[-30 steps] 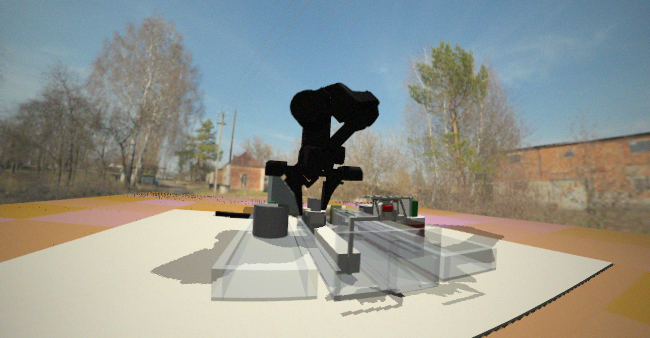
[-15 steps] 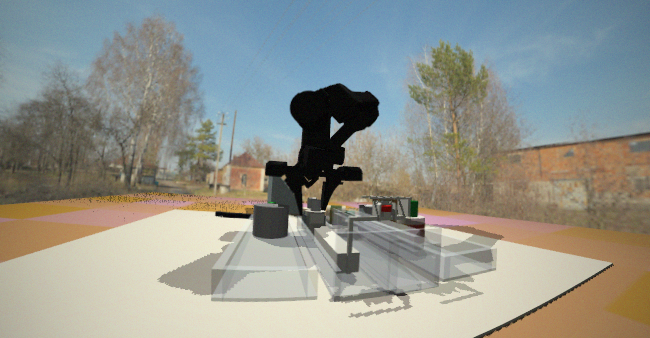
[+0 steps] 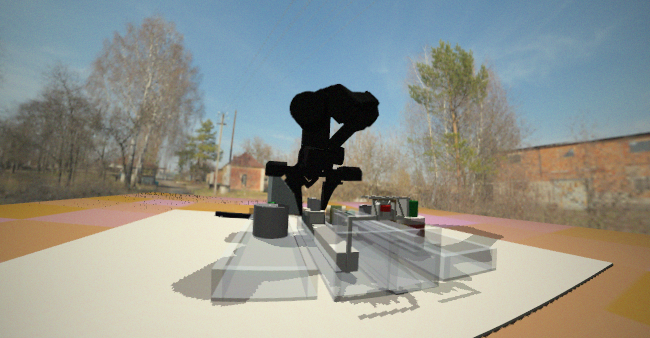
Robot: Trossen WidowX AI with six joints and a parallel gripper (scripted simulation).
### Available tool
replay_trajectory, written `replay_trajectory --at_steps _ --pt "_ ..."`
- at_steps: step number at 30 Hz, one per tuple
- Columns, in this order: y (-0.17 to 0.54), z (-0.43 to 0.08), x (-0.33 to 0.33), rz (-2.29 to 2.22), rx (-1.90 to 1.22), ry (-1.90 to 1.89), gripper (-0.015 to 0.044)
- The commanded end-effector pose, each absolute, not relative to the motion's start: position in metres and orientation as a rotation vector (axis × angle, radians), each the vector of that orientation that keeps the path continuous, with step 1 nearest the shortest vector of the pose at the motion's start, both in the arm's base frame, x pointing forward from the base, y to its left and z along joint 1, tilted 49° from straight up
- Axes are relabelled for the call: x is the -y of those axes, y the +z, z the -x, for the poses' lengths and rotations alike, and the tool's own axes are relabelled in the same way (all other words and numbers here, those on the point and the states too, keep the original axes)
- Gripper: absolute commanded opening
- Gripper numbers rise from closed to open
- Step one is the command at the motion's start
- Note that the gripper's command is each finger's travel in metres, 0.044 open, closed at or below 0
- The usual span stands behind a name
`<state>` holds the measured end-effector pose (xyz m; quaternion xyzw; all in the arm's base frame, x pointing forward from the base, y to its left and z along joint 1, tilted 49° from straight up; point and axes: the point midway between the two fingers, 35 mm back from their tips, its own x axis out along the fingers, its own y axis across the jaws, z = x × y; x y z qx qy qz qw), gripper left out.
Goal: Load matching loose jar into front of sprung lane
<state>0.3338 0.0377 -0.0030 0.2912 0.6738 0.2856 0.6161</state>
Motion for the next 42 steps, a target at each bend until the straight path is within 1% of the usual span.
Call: replay_trajectory --at_steps 1,22,32,33,42 --pt "-0.003 -0.335 -0.039 -0.671 -1.540 0.665 0.0000" --pt "-0.003 -0.332 -0.038 -0.671 -1.540 0.665 0.0000" --pt "-0.003 -0.333 -0.037 -0.671 -1.540 0.665 0.0263" --pt "-0.003 -0.333 -0.037 -0.671 -1.540 0.665 0.0275" --pt "0.008 -0.334 -0.024 -0.671 -1.540 0.665 0.0275"
